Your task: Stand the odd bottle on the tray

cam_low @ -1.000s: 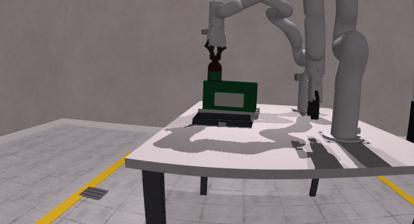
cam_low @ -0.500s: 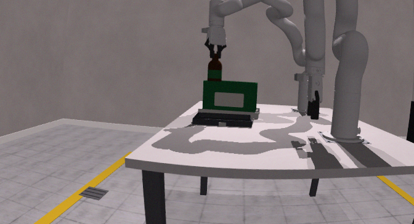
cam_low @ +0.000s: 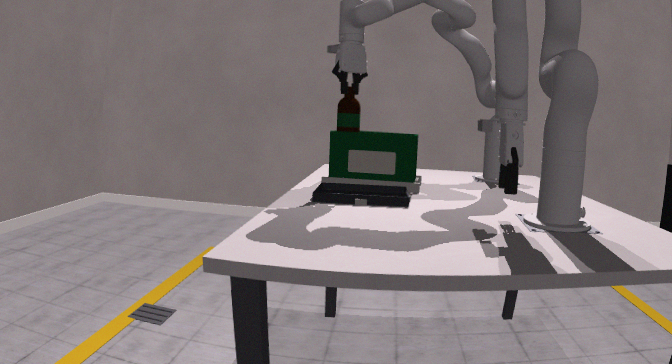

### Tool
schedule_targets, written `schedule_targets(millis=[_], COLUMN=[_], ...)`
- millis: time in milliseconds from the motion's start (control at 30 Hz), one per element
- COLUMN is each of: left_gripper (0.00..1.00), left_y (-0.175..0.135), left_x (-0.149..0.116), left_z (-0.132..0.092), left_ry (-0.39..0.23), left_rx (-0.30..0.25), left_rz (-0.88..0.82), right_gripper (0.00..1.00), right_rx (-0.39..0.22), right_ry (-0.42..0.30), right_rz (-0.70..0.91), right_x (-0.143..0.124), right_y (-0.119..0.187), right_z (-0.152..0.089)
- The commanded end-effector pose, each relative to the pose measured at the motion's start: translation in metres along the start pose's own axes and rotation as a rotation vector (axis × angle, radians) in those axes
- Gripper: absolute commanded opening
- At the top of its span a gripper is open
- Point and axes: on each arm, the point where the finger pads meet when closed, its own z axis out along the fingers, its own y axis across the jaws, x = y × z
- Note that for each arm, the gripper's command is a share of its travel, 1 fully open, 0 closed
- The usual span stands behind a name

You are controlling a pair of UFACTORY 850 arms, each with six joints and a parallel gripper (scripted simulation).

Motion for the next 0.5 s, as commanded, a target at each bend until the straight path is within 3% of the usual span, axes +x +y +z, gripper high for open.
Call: schedule_targets(millis=[0,467], left_gripper=[1.0,1.0], left_y=[0.0,0.0], left_x=[0.0005,0.0005], left_z=[-0.0001,-0.0001], left_ry=[0.001,0.001], left_rx=[0.0,0.0], left_rz=[0.0,0.0], right_gripper=[0.0,0.0], right_rx=[0.003,0.003], right_ry=[0.0,0.0], right_rz=[0.0,0.0], right_x=[0.0001,0.0001], right_y=[-0.0006,-0.0006], right_z=[-0.0015,-0.0056])
